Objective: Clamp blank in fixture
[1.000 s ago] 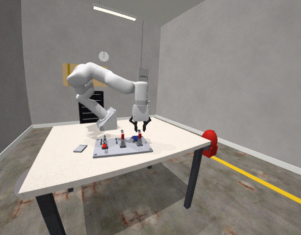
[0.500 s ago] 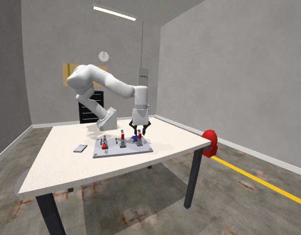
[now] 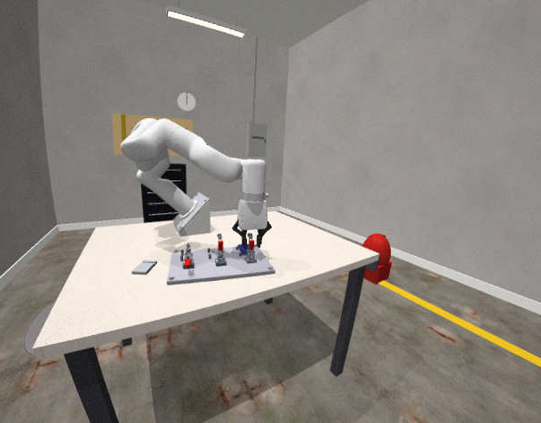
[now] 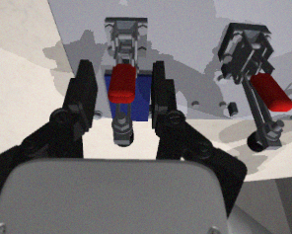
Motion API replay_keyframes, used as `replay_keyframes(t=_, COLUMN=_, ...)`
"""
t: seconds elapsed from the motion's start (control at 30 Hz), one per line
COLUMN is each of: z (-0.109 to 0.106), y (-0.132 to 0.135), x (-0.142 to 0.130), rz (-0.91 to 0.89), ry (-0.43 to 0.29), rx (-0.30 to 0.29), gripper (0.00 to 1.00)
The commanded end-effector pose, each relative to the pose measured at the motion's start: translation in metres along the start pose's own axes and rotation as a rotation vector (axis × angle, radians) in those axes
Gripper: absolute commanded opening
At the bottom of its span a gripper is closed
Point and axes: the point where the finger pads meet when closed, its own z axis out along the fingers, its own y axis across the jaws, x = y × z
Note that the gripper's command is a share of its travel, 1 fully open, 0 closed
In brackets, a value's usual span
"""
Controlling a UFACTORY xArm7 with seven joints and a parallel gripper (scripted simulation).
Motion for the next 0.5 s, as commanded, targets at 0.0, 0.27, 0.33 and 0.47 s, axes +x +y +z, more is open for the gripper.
replay_keyframes(t=0.0, z=0.007, y=-0.0016, x=0.001, rz=0.0, ry=0.003, rx=0.003, gripper=0.47)
replay_keyframes(t=0.27, z=0.0071, y=-0.0016, x=0.001, rz=0.0, ry=0.003, rx=0.003, gripper=0.47)
replay_keyframes(t=0.33, z=0.0071, y=-0.0016, x=0.001, rz=0.0, ry=0.003, rx=0.003, gripper=0.0)
replay_keyframes(t=0.47, z=0.0071, y=-0.0016, x=0.001, rz=0.0, ry=0.003, rx=0.003, gripper=0.0)
